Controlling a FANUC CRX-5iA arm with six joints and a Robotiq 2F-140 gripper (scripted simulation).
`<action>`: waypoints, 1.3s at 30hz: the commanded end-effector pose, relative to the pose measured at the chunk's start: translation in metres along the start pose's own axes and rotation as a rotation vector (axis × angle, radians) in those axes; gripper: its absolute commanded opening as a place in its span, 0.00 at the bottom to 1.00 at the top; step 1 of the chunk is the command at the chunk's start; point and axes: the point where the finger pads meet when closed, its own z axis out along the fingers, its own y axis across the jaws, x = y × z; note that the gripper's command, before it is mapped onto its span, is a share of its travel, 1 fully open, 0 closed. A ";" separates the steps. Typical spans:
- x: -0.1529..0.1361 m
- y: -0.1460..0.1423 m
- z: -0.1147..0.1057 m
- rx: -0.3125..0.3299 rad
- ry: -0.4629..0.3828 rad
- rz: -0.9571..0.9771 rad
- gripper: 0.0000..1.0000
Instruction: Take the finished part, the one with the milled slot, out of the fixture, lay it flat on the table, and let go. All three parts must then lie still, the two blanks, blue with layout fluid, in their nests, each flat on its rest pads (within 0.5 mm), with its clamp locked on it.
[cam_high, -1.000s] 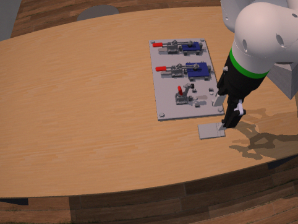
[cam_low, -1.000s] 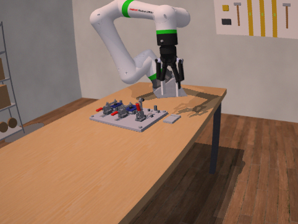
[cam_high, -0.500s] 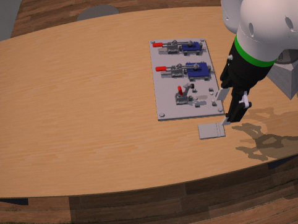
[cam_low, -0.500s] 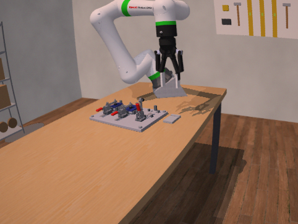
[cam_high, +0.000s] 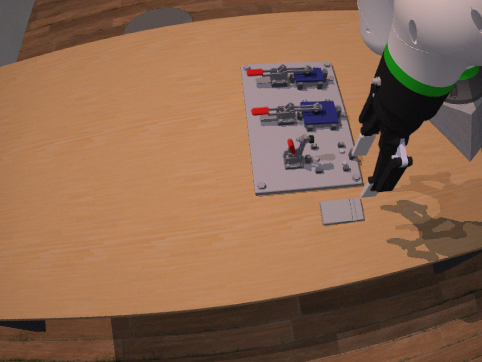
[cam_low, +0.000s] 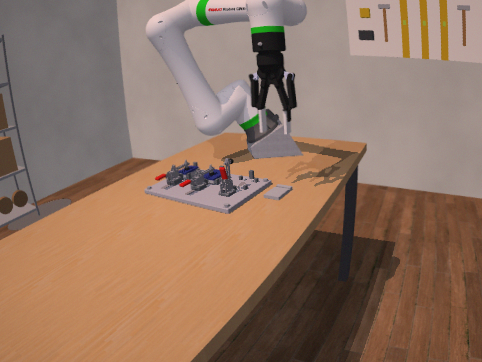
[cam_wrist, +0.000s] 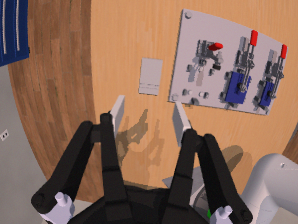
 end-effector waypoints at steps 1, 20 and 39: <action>0.000 0.000 -0.001 0.000 0.000 0.000 0.47; 0.000 0.000 -0.001 0.000 0.000 0.000 0.47; 0.000 0.000 -0.001 0.000 0.000 0.000 0.47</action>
